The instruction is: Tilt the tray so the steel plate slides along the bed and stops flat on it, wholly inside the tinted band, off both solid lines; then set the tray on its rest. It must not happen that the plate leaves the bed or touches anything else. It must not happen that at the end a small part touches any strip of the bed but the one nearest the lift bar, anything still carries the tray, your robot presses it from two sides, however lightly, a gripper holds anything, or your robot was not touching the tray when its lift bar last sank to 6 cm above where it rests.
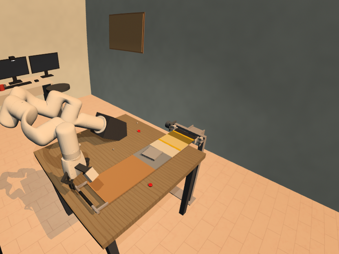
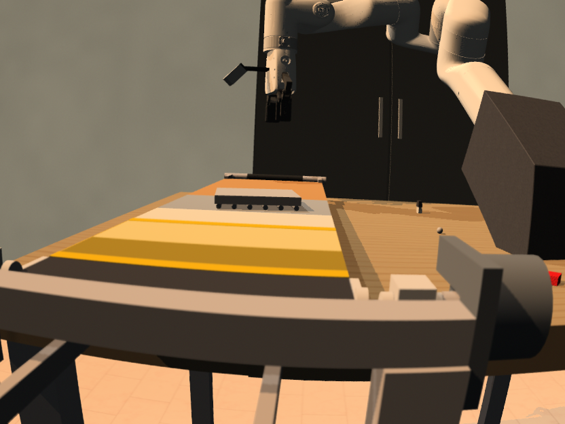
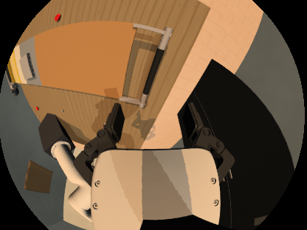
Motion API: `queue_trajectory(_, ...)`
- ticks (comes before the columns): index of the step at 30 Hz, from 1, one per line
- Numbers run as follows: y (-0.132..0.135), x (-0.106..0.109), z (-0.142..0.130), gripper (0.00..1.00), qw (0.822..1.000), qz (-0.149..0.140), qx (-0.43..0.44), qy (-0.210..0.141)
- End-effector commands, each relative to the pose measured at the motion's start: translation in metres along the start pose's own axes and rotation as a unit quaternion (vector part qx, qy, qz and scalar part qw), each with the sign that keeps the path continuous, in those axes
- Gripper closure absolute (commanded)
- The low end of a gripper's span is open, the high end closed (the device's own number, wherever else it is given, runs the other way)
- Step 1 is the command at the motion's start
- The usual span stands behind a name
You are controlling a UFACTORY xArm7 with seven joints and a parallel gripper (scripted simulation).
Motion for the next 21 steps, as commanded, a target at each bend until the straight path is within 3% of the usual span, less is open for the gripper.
queue_trajectory(1, 0.0006, 0.0001, 0.0007, 0.0, 0.999, 0.0, 0.048, 0.002)
queue_trajectory(8, 0.0008, -0.0014, 0.0007, 0.0, 0.996, 0.0, 0.094, 0.002)
queue_trajectory(21, 0.0012, -0.007, 0.0006, 0.0, 0.965, 0.0, 0.263, 0.002)
Point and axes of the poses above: the point where the finger pads meet when closed, its own x axis back along the fingers, its own y axis across the jaws, z = x × y, the point moved 5 cm from there along x, back along the fingers, and after that the axes turned 3 degrees about x, right-handed, at the moved point
